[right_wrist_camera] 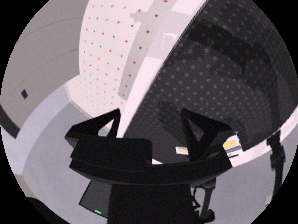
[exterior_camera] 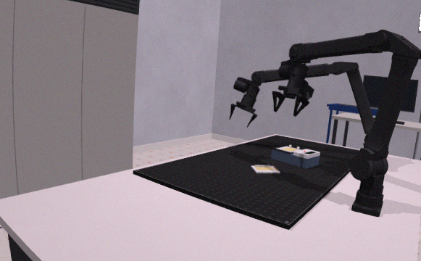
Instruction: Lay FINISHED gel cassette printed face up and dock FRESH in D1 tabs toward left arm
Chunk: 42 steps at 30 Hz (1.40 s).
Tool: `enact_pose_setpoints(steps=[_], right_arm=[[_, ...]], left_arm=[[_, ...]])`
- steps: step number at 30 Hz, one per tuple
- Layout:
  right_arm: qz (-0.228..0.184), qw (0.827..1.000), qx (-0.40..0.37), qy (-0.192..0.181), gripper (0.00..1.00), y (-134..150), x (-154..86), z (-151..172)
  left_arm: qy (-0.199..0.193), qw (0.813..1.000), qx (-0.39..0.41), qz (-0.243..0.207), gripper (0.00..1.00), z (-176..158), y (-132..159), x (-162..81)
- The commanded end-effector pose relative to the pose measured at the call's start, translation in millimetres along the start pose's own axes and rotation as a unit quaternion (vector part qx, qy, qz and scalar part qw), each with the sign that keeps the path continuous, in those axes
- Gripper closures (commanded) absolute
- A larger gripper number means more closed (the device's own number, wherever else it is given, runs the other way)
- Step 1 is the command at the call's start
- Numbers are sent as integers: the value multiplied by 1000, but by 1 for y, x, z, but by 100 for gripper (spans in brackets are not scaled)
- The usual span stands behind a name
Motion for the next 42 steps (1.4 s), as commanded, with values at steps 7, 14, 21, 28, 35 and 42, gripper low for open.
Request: enact_pose_setpoints(steps=[7,14,21,28,35,42], right_arm=[[0,1000,-2,-7,0,1,-7,4],[0,1000,-2,-7,0,1,-7,4],[0,1000,-2,-7,100,1,-7,4],[0,1000,-2,-7,100,1,-7,4],[0,1000,-2,-7,100,1,-7,4],[0,1000,-2,-7,100,1,-7,4]], left_arm=[[-5,1000,-2,0,0,1,1,-3],[-5,1000,-2,0,0,1,1,-3],[4,998,-67,-13,100,-5,21,1],[21,983,-179,-34,100,-16,54,8],[33,964,-258,-48,100,-26,78,12],[51,927,-366,-66,100,-37,100,16]])
Point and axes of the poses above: on each arm, the point where the finger pads meet when closed, its own x axis out along the fingers, its own z axis across the jaws, y = z × x, the point moved 3 cm from there along -x, back along the fingers, and after that the axes turned 9 degrees about x, right-handed, at the moved point
